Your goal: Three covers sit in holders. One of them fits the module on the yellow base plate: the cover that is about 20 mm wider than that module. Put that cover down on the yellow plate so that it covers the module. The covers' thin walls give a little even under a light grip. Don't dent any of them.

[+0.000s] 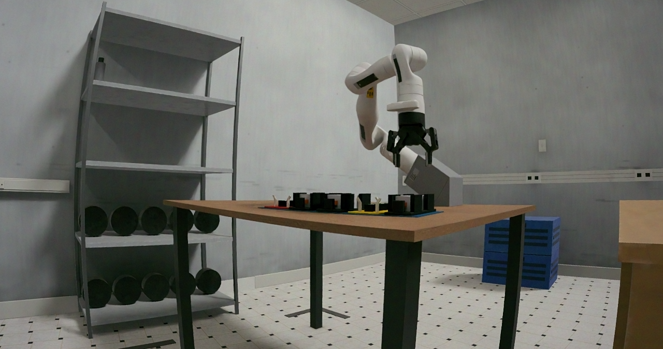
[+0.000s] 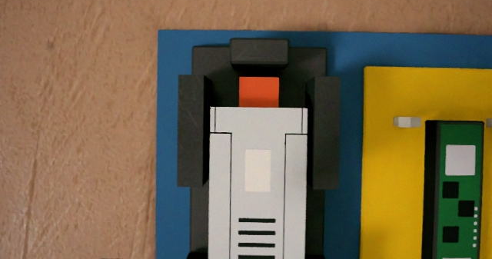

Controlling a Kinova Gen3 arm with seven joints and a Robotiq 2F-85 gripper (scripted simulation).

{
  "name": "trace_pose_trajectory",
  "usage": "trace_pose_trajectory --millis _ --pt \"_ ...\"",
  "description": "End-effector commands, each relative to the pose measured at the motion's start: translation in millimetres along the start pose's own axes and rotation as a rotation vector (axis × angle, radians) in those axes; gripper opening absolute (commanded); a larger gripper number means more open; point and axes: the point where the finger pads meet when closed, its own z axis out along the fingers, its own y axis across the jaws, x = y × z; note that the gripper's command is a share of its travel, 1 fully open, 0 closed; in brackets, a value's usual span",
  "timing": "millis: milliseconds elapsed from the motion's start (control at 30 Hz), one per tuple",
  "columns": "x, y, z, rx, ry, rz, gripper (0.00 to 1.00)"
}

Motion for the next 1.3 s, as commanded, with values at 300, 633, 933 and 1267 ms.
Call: trace_pose_trajectory --millis 300,633,933,1267 --pt "1 59 -0.3 0.002 0.002 0.001 1.0" --pt "1 89 0.4 0.001 0.002 0.001 1.0" --pt "1 119 1.1 0.001 0.002 0.001 1.0" --pt "1 160 2.0 0.001 0.002 0.001 1.0"
